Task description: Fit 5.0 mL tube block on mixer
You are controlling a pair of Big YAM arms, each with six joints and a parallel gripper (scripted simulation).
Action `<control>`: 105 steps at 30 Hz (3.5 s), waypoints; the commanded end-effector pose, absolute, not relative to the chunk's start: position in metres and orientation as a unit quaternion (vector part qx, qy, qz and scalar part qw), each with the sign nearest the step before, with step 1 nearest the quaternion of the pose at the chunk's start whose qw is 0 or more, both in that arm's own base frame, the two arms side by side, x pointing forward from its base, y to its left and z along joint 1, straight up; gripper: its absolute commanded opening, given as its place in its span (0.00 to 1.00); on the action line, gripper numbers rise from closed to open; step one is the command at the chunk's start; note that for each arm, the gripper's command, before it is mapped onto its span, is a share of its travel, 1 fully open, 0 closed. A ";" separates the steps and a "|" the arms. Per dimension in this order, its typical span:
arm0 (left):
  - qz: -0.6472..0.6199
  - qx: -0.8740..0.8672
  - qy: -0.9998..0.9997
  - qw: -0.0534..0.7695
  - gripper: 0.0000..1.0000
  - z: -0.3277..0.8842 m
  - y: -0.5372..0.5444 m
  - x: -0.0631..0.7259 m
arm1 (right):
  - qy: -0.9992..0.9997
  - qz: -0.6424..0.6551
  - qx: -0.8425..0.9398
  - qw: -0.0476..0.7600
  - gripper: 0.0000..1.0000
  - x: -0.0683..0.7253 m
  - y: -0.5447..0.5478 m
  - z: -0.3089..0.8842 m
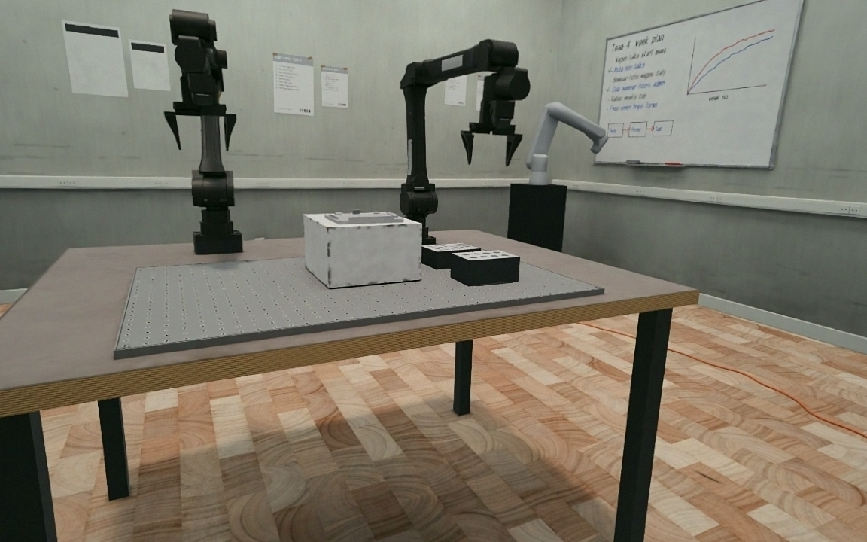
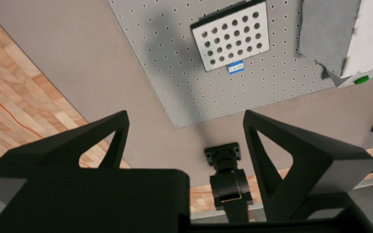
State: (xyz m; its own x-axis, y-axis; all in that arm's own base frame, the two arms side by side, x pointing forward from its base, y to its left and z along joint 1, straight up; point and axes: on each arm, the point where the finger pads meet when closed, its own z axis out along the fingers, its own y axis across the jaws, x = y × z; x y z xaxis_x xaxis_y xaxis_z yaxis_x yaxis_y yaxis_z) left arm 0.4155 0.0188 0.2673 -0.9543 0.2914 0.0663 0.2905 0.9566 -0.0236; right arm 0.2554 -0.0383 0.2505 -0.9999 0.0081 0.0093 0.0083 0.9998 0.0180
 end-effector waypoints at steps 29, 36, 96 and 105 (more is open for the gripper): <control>0.002 -0.450 -0.893 0.003 1.00 0.290 -0.014 0.532 | -1.000 -0.009 -0.003 0.002 1.00 0.258 -0.039 0.250; -0.007 -0.492 -0.870 -0.016 1.00 0.291 -0.034 0.573 | -1.000 -0.007 -0.003 -0.008 1.00 0.262 -0.040 0.258; 0.020 -0.704 -0.710 0.019 1.00 0.110 -0.038 0.562 | -1.000 -0.005 -0.004 -0.017 1.00 0.268 -0.043 0.267; 0.003 -0.702 -0.712 0.000 1.00 0.126 -0.042 0.571 | -1.000 -0.004 -0.004 -0.020 1.00 0.269 -0.043 0.270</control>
State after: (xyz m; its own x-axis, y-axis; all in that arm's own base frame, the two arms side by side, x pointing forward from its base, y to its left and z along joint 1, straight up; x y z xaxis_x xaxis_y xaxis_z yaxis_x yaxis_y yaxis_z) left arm 0.5606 -0.0330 0.1084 -0.0140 0.9999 0.0029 0.9984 0.0141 -0.0554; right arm 0.2551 -0.0383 0.2500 -0.9999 0.0081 0.0106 0.0083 0.9998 0.0182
